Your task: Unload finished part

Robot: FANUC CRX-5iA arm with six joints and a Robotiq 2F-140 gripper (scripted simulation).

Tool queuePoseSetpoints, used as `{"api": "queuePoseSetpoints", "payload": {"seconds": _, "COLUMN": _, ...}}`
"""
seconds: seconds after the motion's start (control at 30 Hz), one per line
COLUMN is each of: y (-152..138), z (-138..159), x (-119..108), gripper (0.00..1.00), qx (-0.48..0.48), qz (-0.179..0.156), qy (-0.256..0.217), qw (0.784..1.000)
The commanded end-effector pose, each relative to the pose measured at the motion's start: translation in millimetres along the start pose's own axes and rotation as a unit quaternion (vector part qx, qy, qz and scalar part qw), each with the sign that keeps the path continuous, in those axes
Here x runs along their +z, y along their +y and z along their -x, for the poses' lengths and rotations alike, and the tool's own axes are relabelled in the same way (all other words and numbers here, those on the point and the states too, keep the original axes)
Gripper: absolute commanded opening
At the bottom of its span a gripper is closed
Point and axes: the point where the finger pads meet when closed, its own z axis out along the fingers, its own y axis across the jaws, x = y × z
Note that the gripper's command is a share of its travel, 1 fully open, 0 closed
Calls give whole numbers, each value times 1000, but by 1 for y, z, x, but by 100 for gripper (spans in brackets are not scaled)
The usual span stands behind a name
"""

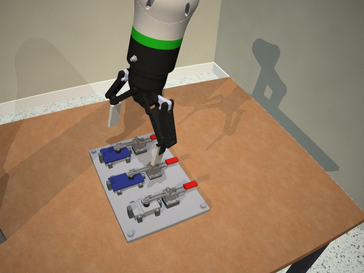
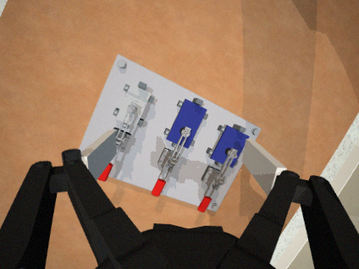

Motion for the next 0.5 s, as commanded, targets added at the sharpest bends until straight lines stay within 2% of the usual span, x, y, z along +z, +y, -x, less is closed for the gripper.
{"api": "queuePoseSetpoints", "payload": {"seconds": 0.0, "y": -1, "z": 0, "x": 0, "gripper": 100, "qx": -21, "qz": 2, "qy": -4, "qw": 1000}}
{"api": "queuePoseSetpoints", "payload": {"seconds": 0.2, "y": -1, "z": 0, "x": 0, "gripper": 100, "qx": -21, "qz": 2, "qy": -4, "qw": 1000}}
{"api": "queuePoseSetpoints", "payload": {"seconds": 0.23, "y": -3, "z": -1, "x": 0, "gripper": 100, "qx": -70, "qz": -1, "qy": -6, "qw": 998}}
{"api": "queuePoseSetpoints", "payload": {"seconds": 0.3, "y": -3, "z": -1, "x": 0, "gripper": 100, "qx": -70, "qz": -1, "qy": -6, "qw": 998}}
{"api": "queuePoseSetpoints", "payload": {"seconds": 0.33, "y": -5, "z": -2, "x": -1, "gripper": 100, "qx": -115, "qz": -5, "qy": -7, "qw": 993}}
{"api": "queuePoseSetpoints", "payload": {"seconds": 0.47, "y": -5, "z": -2, "x": -1, "gripper": 100, "qx": -119, "qz": -5, "qy": -7, "qw": 993}}
